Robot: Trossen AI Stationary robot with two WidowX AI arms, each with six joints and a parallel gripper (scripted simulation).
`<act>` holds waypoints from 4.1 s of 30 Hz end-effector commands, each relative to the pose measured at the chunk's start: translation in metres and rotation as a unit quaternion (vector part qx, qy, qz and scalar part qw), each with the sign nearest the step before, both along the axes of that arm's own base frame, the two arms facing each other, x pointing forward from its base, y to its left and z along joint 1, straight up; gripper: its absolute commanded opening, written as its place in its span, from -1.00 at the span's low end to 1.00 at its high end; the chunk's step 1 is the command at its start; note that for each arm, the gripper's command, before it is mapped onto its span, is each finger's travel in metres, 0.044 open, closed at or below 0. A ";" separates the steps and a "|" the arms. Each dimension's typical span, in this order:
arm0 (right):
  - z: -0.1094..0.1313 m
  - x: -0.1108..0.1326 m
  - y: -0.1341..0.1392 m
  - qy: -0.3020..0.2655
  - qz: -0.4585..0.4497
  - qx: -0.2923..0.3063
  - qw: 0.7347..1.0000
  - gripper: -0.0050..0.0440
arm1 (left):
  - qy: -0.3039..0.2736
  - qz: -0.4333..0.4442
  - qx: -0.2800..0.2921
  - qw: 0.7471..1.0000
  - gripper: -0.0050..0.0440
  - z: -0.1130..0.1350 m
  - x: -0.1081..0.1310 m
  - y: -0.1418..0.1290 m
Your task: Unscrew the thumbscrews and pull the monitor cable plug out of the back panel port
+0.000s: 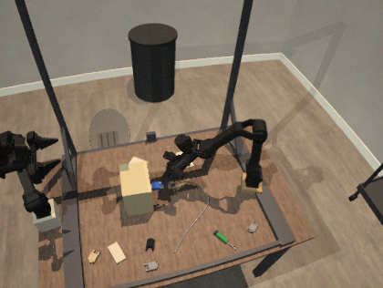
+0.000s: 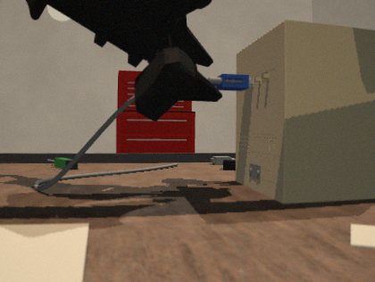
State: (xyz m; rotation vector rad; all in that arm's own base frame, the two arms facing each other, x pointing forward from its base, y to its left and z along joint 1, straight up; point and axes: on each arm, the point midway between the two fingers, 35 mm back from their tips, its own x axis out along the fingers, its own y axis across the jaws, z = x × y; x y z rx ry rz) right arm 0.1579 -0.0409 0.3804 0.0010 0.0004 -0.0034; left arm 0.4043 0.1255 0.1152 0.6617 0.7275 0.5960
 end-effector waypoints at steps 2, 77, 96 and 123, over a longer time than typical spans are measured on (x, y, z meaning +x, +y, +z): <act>0.003 0.000 0.001 -0.001 0.002 -0.004 1.000 1.00 | -0.013 0.002 0.001 1.000 0.97 0.009 0.002 0.001; 0.003 0.000 0.001 -0.001 0.002 -0.004 1.000 1.00 | 0.078 0.004 0.224 0.971 -0.80 0.000 0.003 -0.004; 0.003 0.000 0.001 -0.001 0.002 -0.004 1.000 1.00 | 0.043 0.003 0.140 0.989 -0.80 0.004 0.003 -0.003; 0.003 0.000 0.001 -0.001 0.002 -0.004 1.000 1.00 | 0.000 0.003 0.033 0.999 -0.80 0.008 0.001 -0.001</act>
